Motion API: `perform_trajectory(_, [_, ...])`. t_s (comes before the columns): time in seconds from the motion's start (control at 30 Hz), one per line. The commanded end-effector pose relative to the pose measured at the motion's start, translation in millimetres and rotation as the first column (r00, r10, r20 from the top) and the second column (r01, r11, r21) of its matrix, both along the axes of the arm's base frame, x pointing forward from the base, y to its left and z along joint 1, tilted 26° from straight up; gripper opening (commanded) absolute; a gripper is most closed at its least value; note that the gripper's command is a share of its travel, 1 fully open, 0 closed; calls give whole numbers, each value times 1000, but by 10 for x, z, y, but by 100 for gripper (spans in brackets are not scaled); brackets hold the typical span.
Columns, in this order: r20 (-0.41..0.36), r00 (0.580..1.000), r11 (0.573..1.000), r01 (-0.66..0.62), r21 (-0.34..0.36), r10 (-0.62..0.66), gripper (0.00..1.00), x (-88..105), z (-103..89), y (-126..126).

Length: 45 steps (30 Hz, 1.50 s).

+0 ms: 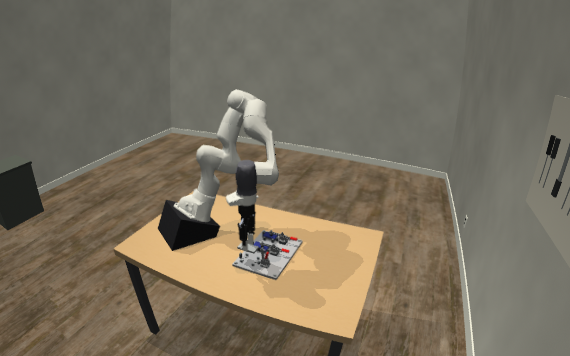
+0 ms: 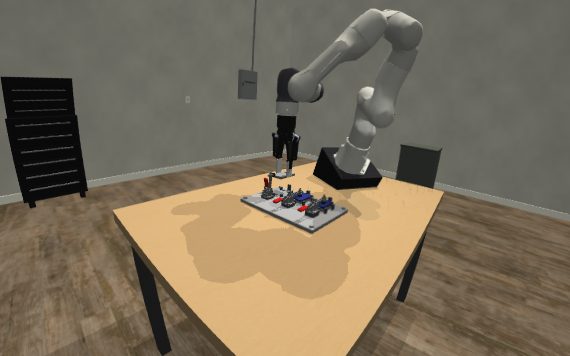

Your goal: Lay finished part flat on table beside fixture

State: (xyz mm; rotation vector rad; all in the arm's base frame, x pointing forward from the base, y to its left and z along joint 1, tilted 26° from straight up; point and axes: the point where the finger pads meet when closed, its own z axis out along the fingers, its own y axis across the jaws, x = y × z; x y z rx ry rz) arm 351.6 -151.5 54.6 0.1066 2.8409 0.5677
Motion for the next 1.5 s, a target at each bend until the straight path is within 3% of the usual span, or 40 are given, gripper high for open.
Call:
perform_trajectory(0.0, [-1, 1000, 1000, 4, 0, -4, 0, -5, 11, -7])
perform_trajectory(1.47, [-3, 1000, 1000, 9, 2, -9, 0, -8, -22, -89])
